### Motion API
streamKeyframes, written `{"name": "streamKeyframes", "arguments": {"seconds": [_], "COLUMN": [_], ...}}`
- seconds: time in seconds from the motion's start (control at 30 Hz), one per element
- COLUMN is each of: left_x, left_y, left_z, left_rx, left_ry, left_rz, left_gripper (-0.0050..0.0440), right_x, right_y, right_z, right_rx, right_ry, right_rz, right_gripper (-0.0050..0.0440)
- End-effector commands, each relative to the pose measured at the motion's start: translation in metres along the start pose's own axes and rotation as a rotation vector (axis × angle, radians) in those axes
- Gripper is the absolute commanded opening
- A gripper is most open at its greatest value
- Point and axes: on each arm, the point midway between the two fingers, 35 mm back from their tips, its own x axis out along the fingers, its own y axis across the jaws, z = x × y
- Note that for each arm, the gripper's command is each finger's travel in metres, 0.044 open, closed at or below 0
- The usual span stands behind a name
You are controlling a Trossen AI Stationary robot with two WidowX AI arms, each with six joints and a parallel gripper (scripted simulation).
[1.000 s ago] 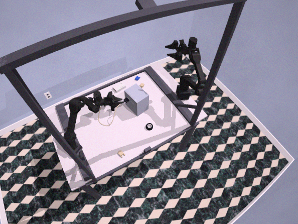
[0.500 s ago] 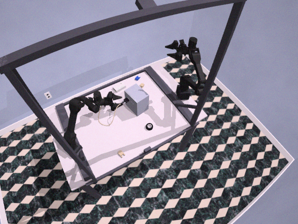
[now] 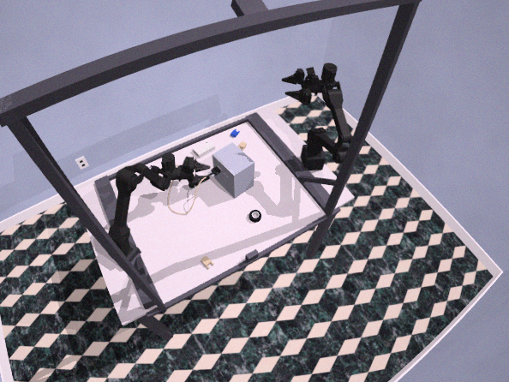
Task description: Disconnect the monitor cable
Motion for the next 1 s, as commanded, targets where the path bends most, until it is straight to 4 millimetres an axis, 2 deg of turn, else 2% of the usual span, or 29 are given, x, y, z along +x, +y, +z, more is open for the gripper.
{"name": "streamKeyframes", "arguments": {"seconds": [0.0, 0.23, 0.5, 0.8, 0.87, 0.97], "left_x": [0.0029, 0.0005, -0.0023, -0.0023, -0.0023, -0.0023], "left_y": [-0.0293, -0.0290, -0.0299, -0.0299, -0.0299, -0.0299], "left_z": [0.0076, 0.0025, -0.0015, -0.0015, -0.0015, -0.0015], "left_rx": [0.185, 0.335, 0.408, 0.408, 0.408, 0.408], "left_ry": [-0.024, -0.004, 0.016, 0.016, 0.016, 0.016], "left_rz": [0.031, 0.168, 0.225, 0.225, 0.225, 0.225], "left_gripper": [0.0440, 0.0440, 0.0440, 0.0224, 0.0224, 0.0152], "right_x": [-0.0003, -0.0003, -0.0003, -0.0003, -0.0003, -0.0003], "right_y": [0.0013, 0.0013, 0.0013, 0.0013, 0.0013, 0.0013], "right_z": [0.0027, 0.0027, 0.0027, 0.0027, 0.0027, 0.0027], "right_rx": [-0.004, -0.004, -0.004, -0.004, -0.004, -0.004], "right_ry": [-0.001, -0.001, -0.001, -0.001, -0.001, -0.001], "right_rz": [0.003, 0.003, 0.003, 0.003, 0.003, 0.003], "right_gripper": [0.0440, 0.0440, 0.0440, 0.0440, 0.0440, 0.0440]}}
